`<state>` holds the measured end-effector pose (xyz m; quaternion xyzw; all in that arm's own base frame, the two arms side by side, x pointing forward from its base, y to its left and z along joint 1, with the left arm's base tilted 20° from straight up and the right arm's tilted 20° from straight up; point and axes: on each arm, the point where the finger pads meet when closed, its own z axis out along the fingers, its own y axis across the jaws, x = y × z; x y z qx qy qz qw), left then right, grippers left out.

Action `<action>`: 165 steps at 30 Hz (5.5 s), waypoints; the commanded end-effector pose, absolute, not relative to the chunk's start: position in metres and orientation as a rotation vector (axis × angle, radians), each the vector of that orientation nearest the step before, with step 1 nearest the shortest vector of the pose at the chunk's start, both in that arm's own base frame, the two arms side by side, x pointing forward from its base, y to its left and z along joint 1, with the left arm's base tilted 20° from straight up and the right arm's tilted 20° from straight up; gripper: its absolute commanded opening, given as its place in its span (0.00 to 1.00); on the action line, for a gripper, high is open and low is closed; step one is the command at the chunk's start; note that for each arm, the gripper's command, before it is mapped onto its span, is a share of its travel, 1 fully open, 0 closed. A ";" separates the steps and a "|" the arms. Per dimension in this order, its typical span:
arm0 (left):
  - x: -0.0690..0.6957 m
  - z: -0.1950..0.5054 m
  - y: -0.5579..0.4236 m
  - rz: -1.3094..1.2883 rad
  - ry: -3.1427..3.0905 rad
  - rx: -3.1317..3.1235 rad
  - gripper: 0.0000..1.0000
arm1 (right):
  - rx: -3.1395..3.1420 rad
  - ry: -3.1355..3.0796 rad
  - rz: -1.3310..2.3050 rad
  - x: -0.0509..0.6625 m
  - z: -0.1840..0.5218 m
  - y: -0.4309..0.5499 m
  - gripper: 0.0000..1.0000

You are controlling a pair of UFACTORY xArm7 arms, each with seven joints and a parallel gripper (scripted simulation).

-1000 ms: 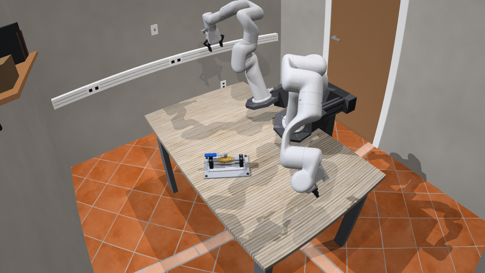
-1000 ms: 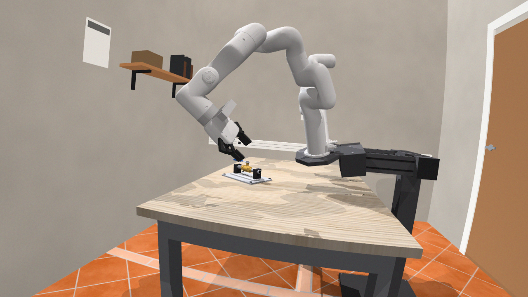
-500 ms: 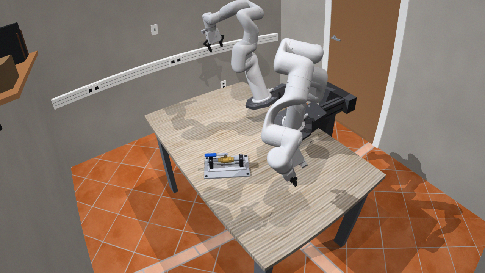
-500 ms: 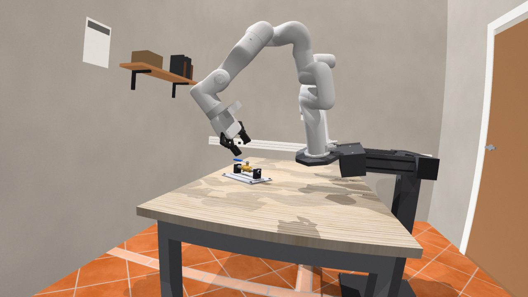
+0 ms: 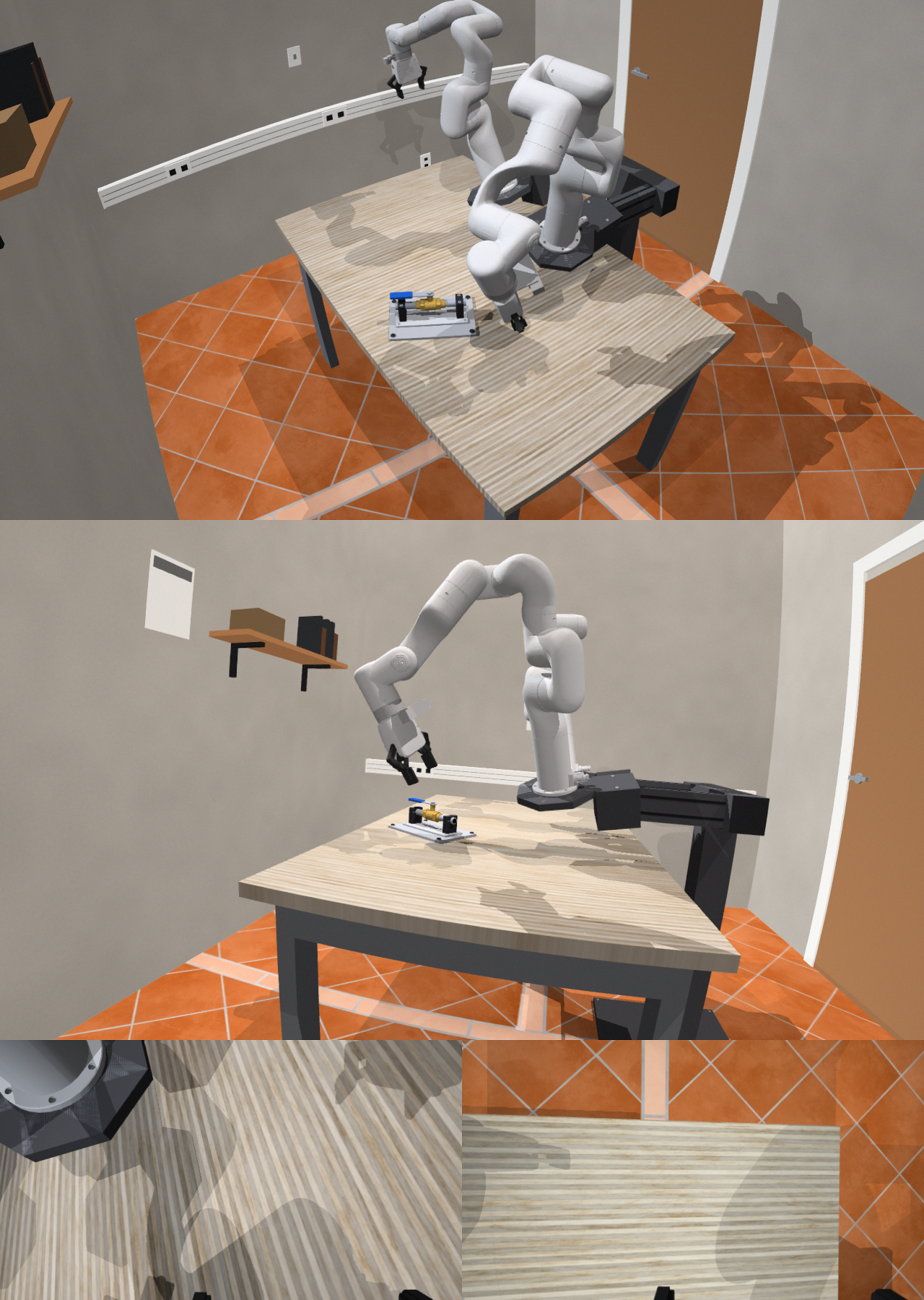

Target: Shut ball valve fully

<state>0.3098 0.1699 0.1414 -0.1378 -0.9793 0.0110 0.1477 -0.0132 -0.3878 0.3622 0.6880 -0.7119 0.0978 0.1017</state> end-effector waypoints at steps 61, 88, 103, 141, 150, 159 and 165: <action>0.446 0.069 -0.161 -0.530 -3.091 -0.840 1.00 | 2.029 -2.101 0.293 -0.013 0.364 -0.388 1.00; 0.449 0.056 -0.157 -0.530 -3.091 -0.840 1.00 | 2.029 -2.101 0.293 -0.013 0.364 -0.388 1.00; 0.452 0.042 -0.153 -0.530 -3.091 -0.840 1.00 | 2.029 -2.101 0.293 -0.013 0.364 -0.388 1.00; 0.453 0.034 -0.151 -0.530 -3.091 -0.840 0.00 | 2.029 -2.101 0.293 -0.013 0.364 -0.388 1.00; 0.453 0.034 -0.151 -0.530 -3.091 -0.840 0.00 | 2.029 -2.101 0.293 -0.013 0.364 -0.388 1.00; 0.453 0.034 -0.151 -0.530 -3.091 -0.840 0.00 | 2.029 -2.101 0.293 -0.013 0.364 -0.388 1.00; 0.453 0.034 -0.151 -0.530 -3.091 -0.840 0.00 | 2.029 -2.101 0.293 -0.013 0.364 -0.388 1.00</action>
